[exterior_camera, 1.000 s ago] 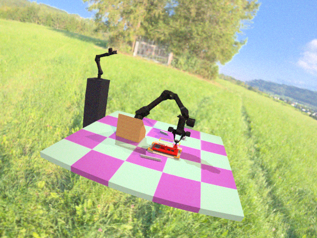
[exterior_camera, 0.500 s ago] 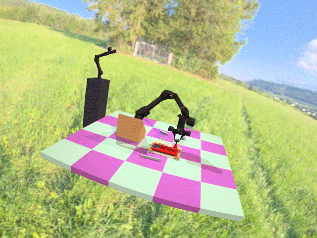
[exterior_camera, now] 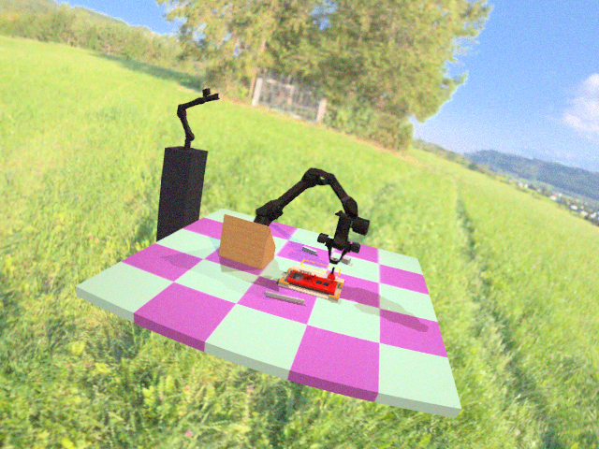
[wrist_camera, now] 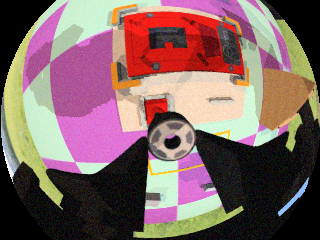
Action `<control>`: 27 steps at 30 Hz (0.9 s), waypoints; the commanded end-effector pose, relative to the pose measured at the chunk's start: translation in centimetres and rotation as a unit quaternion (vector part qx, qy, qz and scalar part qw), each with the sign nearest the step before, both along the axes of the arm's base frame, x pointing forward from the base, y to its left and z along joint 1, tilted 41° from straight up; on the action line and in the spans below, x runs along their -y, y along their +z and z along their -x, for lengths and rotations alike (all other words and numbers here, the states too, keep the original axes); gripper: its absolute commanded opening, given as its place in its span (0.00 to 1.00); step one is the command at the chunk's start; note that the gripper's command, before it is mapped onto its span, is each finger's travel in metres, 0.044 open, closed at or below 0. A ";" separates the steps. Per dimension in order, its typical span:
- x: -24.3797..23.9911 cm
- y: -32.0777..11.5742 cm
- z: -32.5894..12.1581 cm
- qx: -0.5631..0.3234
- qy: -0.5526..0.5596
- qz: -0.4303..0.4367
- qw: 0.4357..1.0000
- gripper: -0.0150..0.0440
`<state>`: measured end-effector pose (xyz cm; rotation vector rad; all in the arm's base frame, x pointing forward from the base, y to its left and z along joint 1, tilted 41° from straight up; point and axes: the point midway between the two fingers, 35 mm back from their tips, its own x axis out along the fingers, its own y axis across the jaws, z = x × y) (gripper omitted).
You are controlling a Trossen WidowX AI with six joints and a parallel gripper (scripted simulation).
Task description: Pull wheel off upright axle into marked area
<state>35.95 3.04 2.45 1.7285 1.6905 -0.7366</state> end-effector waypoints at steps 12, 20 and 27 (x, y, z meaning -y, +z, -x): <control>-0.9 2.4 1.1 0.004 -0.003 0.002 1.000 0.25; -2.6 4.1 2.2 0.006 -0.002 0.004 1.000 0.25; -4.0 5.5 3.3 0.007 -0.002 0.004 1.000 0.25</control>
